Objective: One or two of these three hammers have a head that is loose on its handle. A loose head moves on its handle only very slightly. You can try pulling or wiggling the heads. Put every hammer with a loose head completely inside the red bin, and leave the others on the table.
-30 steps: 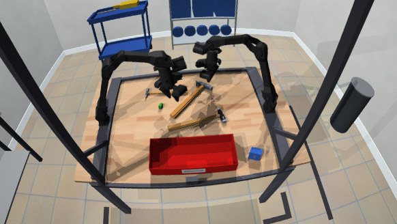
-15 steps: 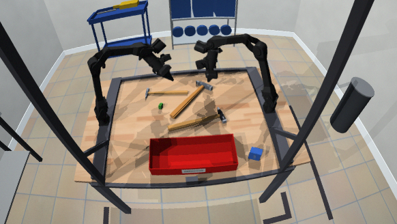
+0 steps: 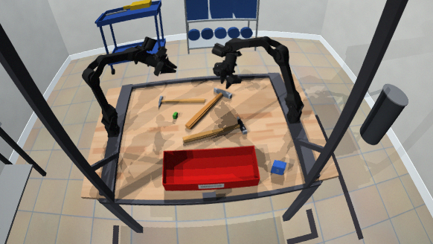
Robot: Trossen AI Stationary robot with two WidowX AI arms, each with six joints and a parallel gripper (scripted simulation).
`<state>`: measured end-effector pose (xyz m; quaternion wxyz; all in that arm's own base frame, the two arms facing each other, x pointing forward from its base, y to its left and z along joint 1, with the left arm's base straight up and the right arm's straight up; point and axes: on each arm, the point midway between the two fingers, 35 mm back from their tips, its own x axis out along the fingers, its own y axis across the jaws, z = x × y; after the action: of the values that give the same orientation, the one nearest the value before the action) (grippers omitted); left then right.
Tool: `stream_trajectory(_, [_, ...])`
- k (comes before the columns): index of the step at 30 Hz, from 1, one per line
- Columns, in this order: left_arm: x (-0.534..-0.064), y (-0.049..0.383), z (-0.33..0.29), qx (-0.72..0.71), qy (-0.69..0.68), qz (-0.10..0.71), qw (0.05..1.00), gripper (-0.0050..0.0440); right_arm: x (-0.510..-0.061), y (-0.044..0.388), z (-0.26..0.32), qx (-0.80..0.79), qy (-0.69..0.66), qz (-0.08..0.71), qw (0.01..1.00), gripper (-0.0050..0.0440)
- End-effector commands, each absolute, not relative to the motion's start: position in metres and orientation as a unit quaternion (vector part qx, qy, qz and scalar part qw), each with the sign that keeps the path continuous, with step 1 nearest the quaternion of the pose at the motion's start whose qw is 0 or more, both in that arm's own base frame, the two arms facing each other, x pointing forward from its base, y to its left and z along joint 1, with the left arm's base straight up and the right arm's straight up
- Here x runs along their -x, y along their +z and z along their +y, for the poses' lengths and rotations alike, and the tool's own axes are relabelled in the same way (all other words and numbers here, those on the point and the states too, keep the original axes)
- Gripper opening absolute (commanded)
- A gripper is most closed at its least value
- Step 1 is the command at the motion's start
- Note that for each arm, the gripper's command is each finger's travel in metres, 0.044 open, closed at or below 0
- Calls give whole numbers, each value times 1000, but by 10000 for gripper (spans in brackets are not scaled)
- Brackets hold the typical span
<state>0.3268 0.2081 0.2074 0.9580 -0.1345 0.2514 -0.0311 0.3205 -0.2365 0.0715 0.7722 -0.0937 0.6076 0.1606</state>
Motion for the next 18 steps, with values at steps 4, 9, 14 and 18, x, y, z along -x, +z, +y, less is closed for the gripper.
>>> stream_trajectory(4, [-285, 241, 223, -7, -41, 141, 989, 268, -330, 74, -247, 177, 251, 562, 768, 240])
stream_trajectory(9, [-281, 241, 224, -17, -42, 135, 990, 268, -334, 71, -252, 224, 308, 533, 756, 240])
stream_trajectory(14, [-281, 241, 224, -17, -42, 135, 990, 268, -335, 70, -254, 244, 331, 519, 749, 240])
stream_trajectory(18, [-282, 241, 227, -18, -41, 139, 989, 268, -336, 72, -249, 252, 331, 525, 743, 203])
